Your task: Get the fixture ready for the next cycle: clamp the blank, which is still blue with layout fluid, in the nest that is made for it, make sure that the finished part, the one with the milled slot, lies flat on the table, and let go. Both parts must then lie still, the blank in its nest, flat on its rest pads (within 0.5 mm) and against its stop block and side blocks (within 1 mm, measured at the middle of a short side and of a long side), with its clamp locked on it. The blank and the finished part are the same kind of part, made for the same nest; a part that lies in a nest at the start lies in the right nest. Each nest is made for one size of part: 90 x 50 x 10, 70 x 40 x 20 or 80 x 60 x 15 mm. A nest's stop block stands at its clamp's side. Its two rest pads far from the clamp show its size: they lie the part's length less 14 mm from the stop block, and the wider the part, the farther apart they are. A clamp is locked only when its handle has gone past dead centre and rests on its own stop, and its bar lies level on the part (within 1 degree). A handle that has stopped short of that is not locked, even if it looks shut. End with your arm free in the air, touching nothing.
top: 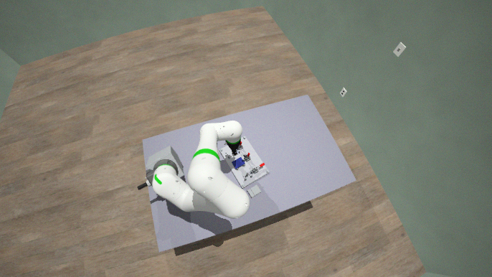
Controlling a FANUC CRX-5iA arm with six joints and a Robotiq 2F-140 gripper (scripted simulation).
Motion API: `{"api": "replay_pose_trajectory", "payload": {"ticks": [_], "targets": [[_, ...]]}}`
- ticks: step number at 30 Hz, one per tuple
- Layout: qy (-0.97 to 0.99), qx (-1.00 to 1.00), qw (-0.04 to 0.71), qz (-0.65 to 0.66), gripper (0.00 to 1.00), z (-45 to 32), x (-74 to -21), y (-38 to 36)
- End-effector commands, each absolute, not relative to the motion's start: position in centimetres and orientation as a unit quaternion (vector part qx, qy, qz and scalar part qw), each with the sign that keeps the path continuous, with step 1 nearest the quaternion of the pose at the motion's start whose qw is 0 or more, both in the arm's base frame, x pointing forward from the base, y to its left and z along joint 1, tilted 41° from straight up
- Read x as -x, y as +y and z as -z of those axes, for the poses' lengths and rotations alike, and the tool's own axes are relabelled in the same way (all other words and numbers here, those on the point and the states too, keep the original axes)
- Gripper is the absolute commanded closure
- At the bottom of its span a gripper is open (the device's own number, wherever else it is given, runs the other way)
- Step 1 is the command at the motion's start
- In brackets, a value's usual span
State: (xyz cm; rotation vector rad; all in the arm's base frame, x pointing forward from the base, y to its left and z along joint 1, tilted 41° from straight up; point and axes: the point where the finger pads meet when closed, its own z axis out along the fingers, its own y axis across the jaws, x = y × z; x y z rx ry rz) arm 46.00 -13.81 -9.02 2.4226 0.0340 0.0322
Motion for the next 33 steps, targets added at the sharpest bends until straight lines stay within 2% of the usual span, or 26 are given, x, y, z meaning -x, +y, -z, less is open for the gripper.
{"api": "replay_pose_trajectory", "payload": {"ticks": [1,4,5,21,33], "targets": [[0.013,-0.936,0.351,-0.013,1.00,9.0,-46.0,-13.8],[0.013,-0.936,0.351,-0.013,1.00,9.0,-46.0,-13.8],[0.013,-0.936,0.351,-0.013,0.72,9.0,-46.0,-13.8],[0.013,-0.936,0.351,-0.013,0.72,0.4,-45.6,-6.3],[0.013,-0.936,0.351,-0.013,0.72,-1.0,-45.6,-7.2]]}}
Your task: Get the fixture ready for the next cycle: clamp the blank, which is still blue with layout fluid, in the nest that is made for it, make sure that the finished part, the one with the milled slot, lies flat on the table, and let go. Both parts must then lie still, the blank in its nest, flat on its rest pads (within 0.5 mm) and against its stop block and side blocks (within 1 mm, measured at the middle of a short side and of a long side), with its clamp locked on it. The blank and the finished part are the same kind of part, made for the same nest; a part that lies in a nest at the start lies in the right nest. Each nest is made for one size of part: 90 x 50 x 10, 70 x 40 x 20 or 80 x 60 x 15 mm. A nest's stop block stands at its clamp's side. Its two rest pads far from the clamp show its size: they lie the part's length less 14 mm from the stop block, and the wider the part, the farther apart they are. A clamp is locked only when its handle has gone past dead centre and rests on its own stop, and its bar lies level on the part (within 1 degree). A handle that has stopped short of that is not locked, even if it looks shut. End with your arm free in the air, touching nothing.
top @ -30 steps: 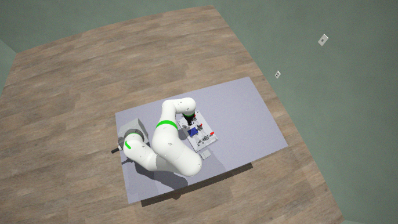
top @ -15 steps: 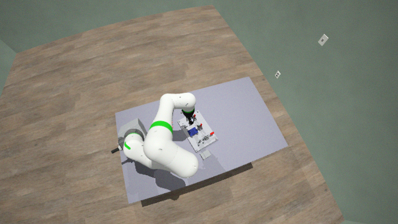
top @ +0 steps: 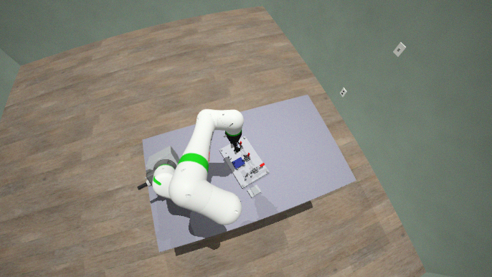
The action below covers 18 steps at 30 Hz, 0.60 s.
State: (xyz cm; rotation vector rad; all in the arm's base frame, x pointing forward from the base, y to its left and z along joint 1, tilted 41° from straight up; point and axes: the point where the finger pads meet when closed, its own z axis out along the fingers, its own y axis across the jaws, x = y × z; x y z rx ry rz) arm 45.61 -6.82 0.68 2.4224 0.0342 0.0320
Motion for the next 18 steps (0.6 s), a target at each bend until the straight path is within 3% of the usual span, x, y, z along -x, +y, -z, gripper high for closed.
{"api": "replay_pose_trajectory", "payload": {"ticks": [1,18], "targets": [[0.013,-0.936,0.351,-0.013,0.72,-1.4,-45.7,-7.6],[0.013,-0.936,0.351,-0.013,0.72,-3.7,-45.7,-10.3]]}}
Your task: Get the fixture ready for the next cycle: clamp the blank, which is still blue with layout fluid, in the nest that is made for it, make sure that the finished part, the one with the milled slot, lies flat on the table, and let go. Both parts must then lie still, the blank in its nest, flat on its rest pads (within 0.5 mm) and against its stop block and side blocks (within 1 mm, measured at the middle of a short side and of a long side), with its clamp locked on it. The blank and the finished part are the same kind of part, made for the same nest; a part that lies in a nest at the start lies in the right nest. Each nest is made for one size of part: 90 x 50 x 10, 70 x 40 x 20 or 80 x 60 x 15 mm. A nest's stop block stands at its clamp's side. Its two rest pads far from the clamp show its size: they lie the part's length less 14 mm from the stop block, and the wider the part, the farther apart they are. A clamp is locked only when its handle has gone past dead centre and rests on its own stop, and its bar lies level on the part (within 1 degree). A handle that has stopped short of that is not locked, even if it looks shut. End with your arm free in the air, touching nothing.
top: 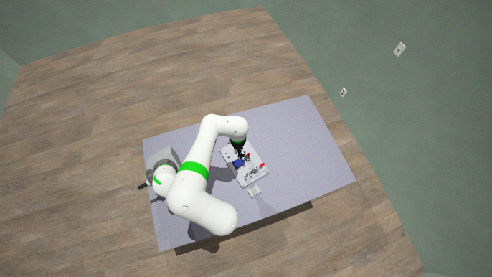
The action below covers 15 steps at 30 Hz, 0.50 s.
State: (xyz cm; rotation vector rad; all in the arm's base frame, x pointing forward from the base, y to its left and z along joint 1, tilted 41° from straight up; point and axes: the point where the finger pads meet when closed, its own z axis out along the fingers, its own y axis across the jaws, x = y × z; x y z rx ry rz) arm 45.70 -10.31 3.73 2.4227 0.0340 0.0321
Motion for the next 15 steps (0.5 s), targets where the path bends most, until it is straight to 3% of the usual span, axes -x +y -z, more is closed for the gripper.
{"api": "replay_pose_trajectory", "payload": {"ticks": [1,15], "targets": [[0.013,-0.936,0.351,-0.013,0.72,-3.74,-45.71,-10.29],[0.013,-0.936,0.351,-0.013,0.72,-3.46,-45.72,-10.53]]}}
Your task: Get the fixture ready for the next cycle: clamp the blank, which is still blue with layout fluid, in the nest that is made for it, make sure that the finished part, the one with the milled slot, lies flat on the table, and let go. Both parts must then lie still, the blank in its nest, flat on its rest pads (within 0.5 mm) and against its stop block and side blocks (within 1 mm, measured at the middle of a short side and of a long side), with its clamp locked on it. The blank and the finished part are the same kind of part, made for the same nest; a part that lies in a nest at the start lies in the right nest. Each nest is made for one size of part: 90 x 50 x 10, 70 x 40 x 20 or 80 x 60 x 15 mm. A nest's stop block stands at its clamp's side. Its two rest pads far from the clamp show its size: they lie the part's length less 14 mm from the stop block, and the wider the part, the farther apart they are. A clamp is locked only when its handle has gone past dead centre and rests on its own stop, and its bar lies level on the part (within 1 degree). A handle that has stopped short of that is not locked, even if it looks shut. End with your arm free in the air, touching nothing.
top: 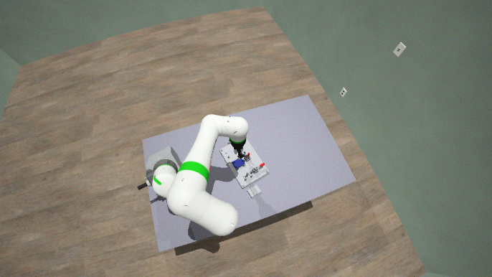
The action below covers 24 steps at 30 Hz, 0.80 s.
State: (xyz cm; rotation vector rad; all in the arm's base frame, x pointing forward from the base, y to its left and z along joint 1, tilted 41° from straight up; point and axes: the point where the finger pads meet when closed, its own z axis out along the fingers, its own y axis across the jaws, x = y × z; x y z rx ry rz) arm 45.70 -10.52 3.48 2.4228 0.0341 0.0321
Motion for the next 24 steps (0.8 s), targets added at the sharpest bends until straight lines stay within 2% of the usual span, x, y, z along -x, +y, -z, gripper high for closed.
{"api": "replay_pose_trajectory", "payload": {"ticks": [1,9,17,24], "targets": [[0.013,-0.936,0.351,-0.013,0.72,-3.2,-45.7,-10.8],[0.013,-0.936,0.352,-0.013,0.72,0.5,-45.9,-14.0],[0.013,-0.936,0.351,-0.013,0.72,0.8,-46.1,-14.2],[0.013,-0.936,0.351,-0.013,0.72,0.7,-49.6,-14.1]]}}
